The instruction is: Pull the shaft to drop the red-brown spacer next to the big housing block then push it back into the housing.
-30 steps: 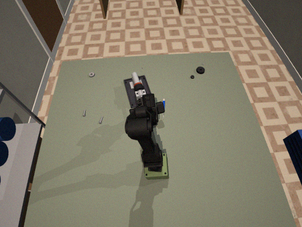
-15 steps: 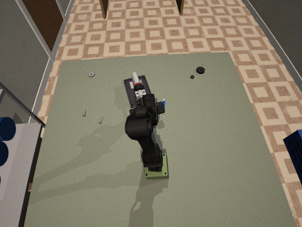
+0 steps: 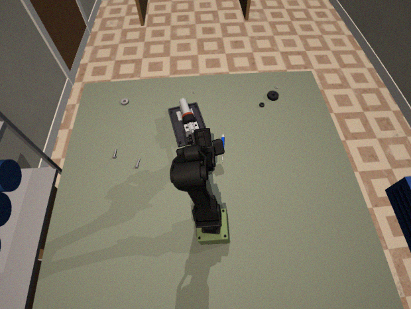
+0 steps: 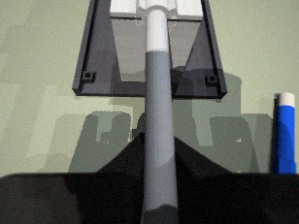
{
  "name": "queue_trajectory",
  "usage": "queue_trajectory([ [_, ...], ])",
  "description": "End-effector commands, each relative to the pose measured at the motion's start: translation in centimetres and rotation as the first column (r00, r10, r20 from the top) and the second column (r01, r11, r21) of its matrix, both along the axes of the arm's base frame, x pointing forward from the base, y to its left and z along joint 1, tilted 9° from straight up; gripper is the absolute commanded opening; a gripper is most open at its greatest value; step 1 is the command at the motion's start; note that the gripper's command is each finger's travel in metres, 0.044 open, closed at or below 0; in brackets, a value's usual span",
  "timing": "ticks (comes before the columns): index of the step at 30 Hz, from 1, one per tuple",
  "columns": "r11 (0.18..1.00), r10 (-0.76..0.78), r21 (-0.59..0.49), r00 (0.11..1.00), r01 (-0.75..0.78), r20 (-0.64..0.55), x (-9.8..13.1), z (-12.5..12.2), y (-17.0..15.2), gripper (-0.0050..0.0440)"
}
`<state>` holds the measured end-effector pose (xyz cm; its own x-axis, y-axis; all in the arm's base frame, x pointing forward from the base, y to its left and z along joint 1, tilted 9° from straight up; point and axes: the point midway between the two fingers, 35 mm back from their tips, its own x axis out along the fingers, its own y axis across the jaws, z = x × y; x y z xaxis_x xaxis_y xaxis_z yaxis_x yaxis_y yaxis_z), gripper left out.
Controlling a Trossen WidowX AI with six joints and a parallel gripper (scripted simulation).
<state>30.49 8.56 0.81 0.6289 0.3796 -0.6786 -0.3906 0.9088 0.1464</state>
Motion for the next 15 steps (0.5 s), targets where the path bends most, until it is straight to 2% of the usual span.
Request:
queue_trajectory([
  [1, 1.000, 0.002, 0.003, 1.000, -0.002, 0.031, 0.25, 0.82, -0.11, -0.0050],
  [15, 1.000, 0.002, 0.003, 1.000, -0.002, 0.031, 0.15, 0.81, -0.16, -0.0050],
])
